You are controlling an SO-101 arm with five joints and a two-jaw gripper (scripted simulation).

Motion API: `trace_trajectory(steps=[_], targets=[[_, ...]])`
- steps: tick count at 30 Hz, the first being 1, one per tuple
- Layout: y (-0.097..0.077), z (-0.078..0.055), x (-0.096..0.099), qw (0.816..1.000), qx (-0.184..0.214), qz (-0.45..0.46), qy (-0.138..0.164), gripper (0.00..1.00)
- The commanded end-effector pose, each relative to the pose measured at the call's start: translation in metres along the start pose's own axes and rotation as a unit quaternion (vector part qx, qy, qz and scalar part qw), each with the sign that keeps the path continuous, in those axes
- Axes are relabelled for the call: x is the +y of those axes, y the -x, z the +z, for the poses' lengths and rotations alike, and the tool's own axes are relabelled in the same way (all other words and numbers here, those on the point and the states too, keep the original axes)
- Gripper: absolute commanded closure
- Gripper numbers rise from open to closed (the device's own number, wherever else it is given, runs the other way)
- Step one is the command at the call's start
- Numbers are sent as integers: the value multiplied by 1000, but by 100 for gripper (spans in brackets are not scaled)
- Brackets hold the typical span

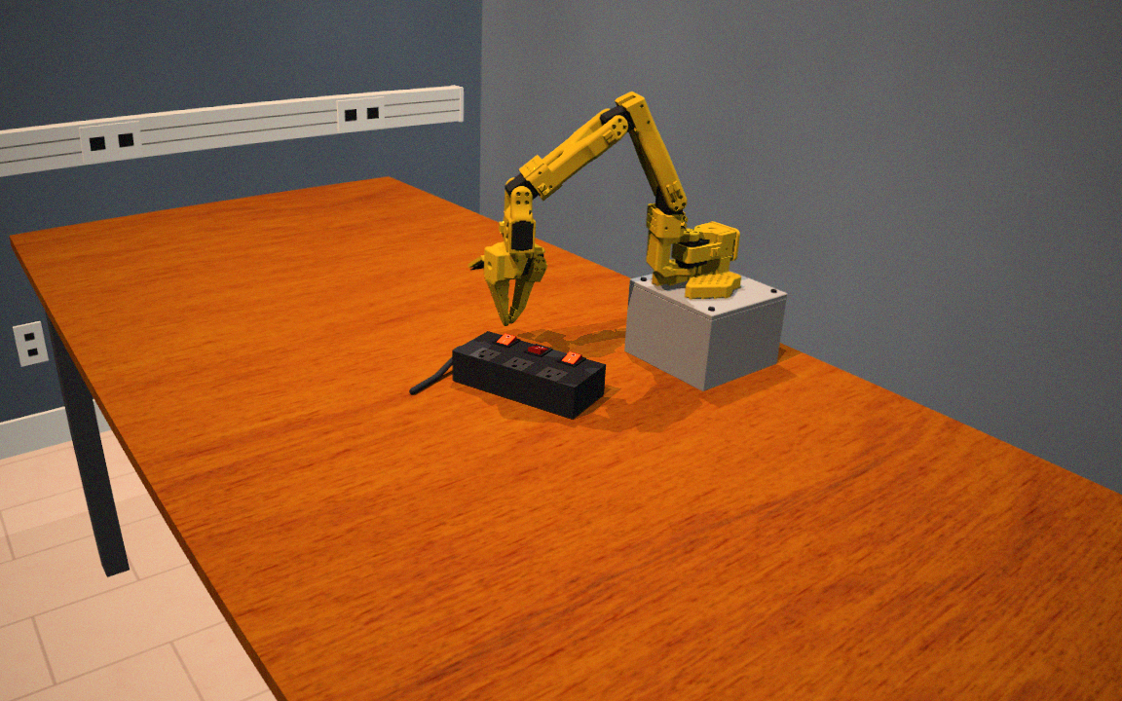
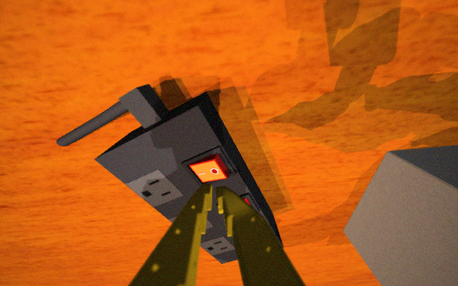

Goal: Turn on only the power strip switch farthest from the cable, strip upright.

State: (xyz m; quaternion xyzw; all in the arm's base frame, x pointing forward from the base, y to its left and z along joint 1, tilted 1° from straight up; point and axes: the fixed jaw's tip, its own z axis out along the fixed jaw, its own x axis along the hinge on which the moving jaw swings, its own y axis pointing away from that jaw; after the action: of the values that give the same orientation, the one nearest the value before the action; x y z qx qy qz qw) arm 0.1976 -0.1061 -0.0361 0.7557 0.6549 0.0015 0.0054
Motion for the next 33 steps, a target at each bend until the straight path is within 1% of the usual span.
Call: trace_trajectory(steps=[1,33], targets=[[1,3,-5,1000,4,3,-8,100],[1,2,-5,1000,4,3,-8,100]])
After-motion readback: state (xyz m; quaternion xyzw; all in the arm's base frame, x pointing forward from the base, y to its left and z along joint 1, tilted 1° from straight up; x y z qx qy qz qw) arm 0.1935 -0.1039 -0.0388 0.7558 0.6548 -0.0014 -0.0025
